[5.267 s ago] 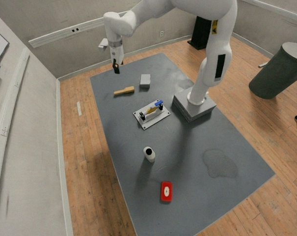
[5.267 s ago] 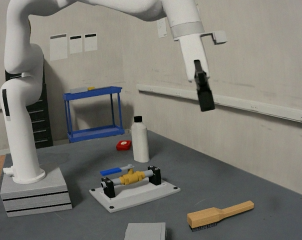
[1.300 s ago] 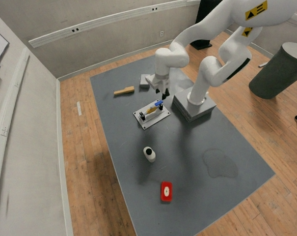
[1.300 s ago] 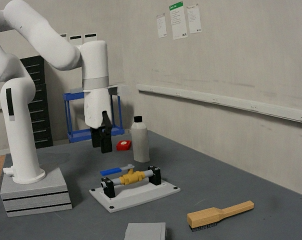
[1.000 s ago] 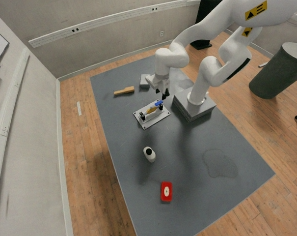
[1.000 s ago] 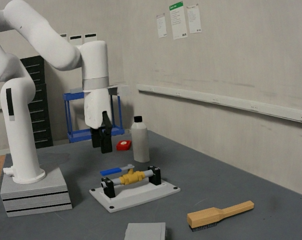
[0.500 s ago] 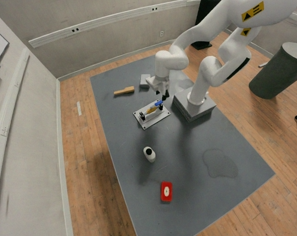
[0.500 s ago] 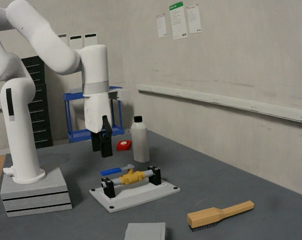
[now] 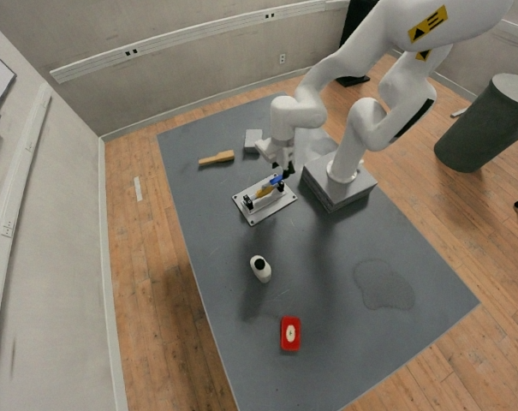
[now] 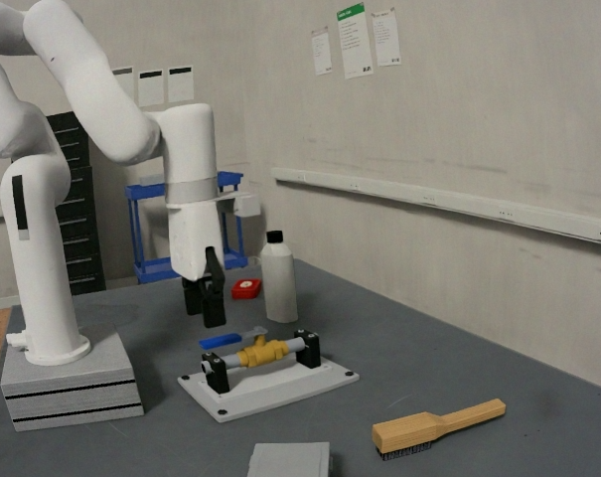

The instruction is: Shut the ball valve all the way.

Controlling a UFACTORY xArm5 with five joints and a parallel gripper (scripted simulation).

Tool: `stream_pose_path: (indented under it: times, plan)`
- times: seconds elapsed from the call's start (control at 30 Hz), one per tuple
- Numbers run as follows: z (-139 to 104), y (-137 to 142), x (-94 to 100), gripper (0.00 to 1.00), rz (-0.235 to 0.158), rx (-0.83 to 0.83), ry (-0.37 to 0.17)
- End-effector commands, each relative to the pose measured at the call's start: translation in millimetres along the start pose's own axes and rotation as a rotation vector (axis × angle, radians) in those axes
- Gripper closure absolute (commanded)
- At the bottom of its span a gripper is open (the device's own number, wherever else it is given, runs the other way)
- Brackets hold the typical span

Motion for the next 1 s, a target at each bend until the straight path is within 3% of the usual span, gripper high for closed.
stream_pose_path:
  times: [0.0, 0.43, 0.97]
  plan:
    - [1, 1, -4.1, 0.31, -0.002, 0.000, 0.003]
    - [2, 1, -18.7, 0.31, -0.002, 0.000, 0.003]
    - [2, 1, -21.2, 0.31, -0.002, 0.000, 0.003]
Point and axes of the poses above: the point where the finger pads meet when closed, its own x axis back along the fingers, its own y axis across the jaws, z = x × y, the point moved 8 cm from there along x, back along the fingers, and after that the axes turned 5 degrees about x, right-handed, at the moved point
